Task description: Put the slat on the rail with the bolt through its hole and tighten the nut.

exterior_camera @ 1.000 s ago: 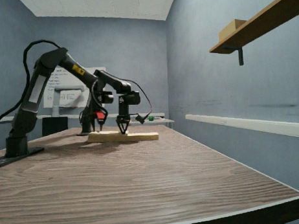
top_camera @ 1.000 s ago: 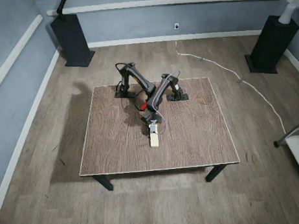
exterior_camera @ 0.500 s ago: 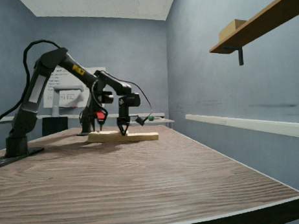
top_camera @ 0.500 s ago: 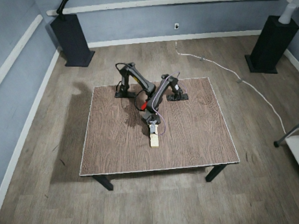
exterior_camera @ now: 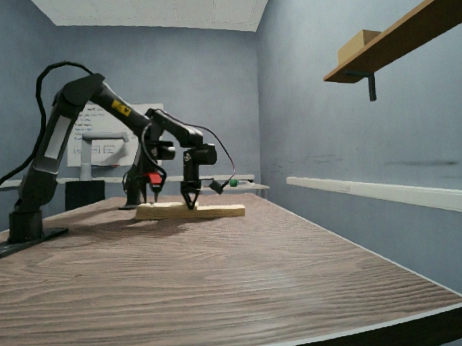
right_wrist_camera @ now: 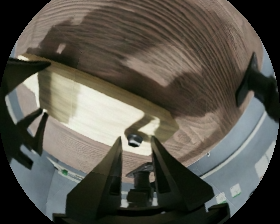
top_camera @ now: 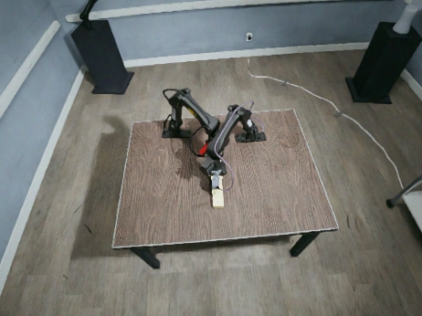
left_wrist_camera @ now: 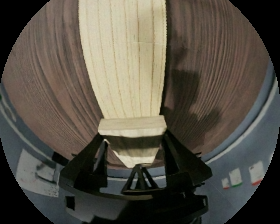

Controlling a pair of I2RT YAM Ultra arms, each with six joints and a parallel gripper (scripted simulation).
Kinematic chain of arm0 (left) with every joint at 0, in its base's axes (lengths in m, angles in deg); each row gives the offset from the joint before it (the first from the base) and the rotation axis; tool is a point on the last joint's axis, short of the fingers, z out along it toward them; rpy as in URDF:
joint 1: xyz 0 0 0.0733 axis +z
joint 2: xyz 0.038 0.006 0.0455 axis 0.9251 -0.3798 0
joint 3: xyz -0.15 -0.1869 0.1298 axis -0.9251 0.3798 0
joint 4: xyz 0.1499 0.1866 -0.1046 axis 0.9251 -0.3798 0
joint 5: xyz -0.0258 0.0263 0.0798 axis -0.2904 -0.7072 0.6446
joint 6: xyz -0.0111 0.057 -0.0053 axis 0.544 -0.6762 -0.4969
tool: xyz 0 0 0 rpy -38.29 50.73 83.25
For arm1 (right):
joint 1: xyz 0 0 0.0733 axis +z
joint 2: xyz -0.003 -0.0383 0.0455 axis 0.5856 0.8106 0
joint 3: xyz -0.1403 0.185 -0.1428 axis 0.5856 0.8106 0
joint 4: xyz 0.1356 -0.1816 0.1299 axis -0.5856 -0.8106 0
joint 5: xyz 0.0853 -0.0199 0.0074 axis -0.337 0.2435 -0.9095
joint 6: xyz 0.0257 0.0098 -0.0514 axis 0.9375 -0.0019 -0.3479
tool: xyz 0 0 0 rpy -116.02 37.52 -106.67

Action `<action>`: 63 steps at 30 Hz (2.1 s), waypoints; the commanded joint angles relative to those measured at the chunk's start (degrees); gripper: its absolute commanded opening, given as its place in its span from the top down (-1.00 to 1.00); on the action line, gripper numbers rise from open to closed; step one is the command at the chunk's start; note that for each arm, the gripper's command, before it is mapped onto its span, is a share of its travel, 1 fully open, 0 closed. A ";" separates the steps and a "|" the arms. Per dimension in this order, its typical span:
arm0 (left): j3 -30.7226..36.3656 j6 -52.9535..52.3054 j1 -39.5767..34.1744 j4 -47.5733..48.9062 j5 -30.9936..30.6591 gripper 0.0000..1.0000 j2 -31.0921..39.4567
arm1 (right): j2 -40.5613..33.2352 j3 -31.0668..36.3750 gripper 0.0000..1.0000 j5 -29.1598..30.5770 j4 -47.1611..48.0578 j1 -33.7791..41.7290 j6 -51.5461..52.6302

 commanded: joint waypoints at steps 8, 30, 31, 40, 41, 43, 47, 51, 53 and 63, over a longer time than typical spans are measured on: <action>-0.41 0.00 0.00 0.00 0.02 -0.45 0.52 | -0.36 -0.24 0.32 -0.01 0.00 0.00 0.00; -0.41 0.00 0.00 0.00 0.02 -0.45 0.52 | -0.20 -0.97 0.32 0.41 -0.62 0.34 -53.48; -0.41 0.00 0.00 0.00 0.02 -0.45 0.52 | -0.20 -1.00 0.32 0.40 -0.64 0.34 -56.05; -0.41 0.00 0.00 0.00 0.02 -0.45 0.52 | -0.16 -1.21 0.32 0.32 -0.83 0.34 -76.61; -0.41 0.00 0.00 0.00 0.02 -0.45 0.52 | -0.16 -1.21 0.32 0.32 -0.83 0.34 -76.61; -0.41 0.00 0.00 0.00 0.02 -0.45 0.52 | -0.15 -1.28 0.32 0.29 -0.90 0.34 -85.48; -0.41 0.00 0.00 0.00 0.02 -0.45 0.52 | -0.13 -1.41 0.32 0.24 -1.01 0.33 -95.79; -0.41 0.00 0.00 0.00 0.02 -0.45 0.52 | -0.11 -1.51 0.32 0.19 -1.11 0.33 -106.07; -0.41 0.00 0.00 0.00 0.02 -0.45 0.52 | -0.10 -1.56 0.32 0.17 -1.16 0.33 -111.22; -0.41 0.00 0.00 0.00 0.02 -0.45 0.52 | -0.02 -1.86 0.32 0.09 -1.44 0.33 -135.55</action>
